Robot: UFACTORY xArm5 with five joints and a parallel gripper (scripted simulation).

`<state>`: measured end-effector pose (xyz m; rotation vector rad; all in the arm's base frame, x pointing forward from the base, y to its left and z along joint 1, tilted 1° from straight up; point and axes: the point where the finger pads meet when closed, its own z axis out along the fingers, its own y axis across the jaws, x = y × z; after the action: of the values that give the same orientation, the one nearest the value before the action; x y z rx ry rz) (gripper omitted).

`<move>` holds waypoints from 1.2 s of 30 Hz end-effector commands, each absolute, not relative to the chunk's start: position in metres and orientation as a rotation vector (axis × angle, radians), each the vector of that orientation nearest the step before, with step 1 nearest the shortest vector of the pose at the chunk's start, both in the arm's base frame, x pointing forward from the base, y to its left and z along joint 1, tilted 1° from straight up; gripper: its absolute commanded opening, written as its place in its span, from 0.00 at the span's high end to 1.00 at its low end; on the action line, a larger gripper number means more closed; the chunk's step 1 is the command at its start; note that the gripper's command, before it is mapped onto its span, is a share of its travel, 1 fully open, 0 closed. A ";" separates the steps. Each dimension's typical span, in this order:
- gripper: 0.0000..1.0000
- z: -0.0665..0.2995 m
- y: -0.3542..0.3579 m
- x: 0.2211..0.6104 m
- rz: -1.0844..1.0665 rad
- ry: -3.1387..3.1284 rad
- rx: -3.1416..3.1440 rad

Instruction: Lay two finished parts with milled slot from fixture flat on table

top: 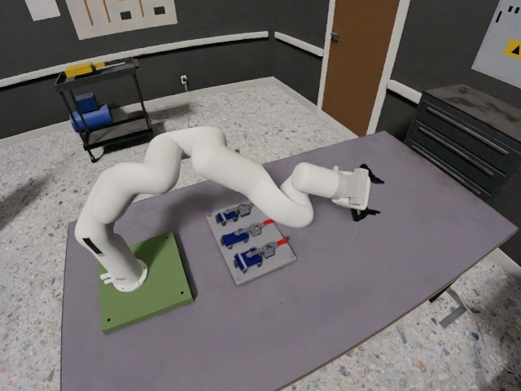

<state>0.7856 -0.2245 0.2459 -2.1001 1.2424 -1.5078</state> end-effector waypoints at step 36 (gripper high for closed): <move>0.00 0.238 -0.149 0.769 -1.123 1.562 -1.883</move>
<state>0.7782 -0.1726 0.2385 -1.9604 1.4523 -1.2488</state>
